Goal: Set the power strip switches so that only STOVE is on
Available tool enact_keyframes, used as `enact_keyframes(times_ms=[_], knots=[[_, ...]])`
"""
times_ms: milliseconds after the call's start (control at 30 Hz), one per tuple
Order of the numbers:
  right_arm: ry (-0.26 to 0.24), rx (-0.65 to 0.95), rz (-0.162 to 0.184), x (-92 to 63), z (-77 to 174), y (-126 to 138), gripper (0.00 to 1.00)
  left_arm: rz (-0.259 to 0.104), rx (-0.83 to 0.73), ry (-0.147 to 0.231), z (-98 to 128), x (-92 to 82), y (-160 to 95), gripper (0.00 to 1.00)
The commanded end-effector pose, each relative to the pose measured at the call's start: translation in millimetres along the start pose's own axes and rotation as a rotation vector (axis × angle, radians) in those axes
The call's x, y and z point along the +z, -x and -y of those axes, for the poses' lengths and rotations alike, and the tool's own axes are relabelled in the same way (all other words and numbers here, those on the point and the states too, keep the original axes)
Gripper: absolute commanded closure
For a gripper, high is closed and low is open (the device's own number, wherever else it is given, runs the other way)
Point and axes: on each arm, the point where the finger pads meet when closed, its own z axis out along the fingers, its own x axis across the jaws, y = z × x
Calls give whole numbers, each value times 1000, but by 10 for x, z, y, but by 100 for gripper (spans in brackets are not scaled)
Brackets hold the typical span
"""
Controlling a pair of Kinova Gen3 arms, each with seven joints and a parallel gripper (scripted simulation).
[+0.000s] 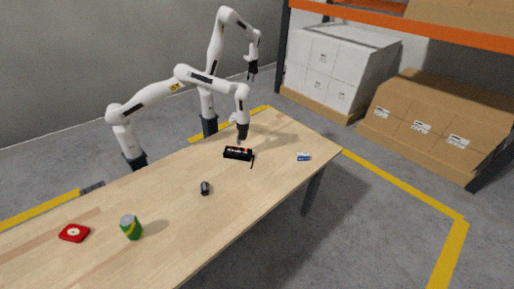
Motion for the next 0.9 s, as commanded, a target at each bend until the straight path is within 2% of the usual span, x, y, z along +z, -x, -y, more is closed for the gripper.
enact_keyframes(times_ms=[0, 200, 833, 867], knots=[[3, 0, -1, -75, -8, -1, 100, 0, 0, 2, -5, -8, 0, 0], [3, 0, -1, -151, -8, -1, 100, 0, 0, 2, -5, -8, 0, 0], [3, 0, -1, -153, -8, -1, 100, 0, 0, 2, -5, -8, 0, 0], [3, 0, -1, -153, -8, -1, 0, 0, 0, 2, -5, -8, 0, 0]])
